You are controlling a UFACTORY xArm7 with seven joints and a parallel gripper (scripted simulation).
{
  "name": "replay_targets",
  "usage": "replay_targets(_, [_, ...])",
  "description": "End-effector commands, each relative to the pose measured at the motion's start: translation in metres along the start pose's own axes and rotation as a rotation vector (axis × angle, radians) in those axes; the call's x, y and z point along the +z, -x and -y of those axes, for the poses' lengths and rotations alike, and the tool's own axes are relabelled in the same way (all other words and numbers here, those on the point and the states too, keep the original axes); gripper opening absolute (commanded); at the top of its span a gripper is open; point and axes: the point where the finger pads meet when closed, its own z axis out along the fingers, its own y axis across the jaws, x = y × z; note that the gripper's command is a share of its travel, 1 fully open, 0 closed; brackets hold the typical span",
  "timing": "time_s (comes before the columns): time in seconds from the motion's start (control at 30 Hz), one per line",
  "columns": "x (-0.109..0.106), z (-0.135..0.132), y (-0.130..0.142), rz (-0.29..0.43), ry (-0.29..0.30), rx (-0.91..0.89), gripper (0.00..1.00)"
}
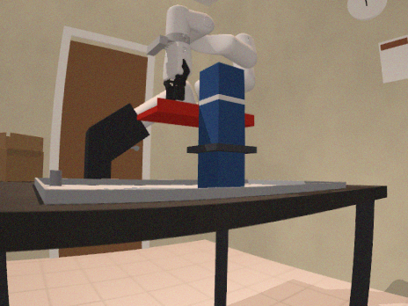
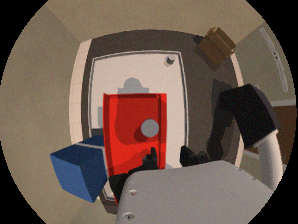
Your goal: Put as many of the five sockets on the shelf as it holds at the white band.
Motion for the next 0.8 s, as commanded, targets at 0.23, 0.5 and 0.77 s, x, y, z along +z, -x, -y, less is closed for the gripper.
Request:
replay_targets(0.23, [-0.016,0.0,0.0,-0.002,-0.003,0.0,0.47])
replay_targets(0.5, [-0.017,0.0,0.0,-0.002,-0.003,0.0,0.47])
replay_targets(0.77, [-0.017,-0.001,0.0,-0.003,-0.002,0.0,1.0])
